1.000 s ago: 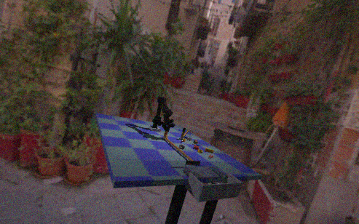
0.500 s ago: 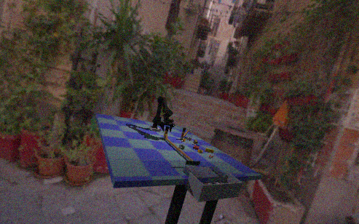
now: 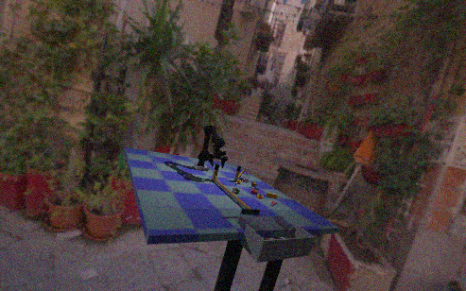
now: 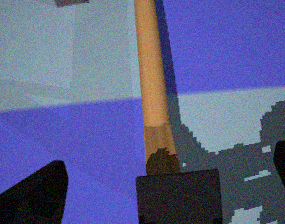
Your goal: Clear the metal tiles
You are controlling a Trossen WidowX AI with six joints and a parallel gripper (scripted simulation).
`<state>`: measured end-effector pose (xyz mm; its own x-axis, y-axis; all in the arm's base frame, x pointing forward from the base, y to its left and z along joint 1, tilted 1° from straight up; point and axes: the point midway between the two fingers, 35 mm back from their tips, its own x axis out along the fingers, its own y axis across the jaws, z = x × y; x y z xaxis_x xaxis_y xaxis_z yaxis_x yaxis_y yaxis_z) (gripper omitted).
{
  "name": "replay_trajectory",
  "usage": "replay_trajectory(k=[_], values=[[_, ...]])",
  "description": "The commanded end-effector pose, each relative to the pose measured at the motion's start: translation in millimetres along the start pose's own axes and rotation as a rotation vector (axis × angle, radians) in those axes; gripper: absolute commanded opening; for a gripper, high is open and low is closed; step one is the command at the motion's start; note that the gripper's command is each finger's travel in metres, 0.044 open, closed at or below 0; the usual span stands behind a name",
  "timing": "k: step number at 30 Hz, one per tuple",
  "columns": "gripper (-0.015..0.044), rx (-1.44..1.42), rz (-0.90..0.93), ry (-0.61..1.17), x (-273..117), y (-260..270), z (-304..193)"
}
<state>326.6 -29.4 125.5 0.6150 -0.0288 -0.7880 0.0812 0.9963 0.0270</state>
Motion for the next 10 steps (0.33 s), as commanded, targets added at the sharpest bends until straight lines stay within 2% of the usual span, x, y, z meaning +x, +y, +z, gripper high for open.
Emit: replay_trajectory(k=[1, 10], values=[[0.0440, -0.004, 0.002, -0.008, -12, 0, 6], [0.0440, -0.004, 0.003, -0.008, -36, 0, 16]])
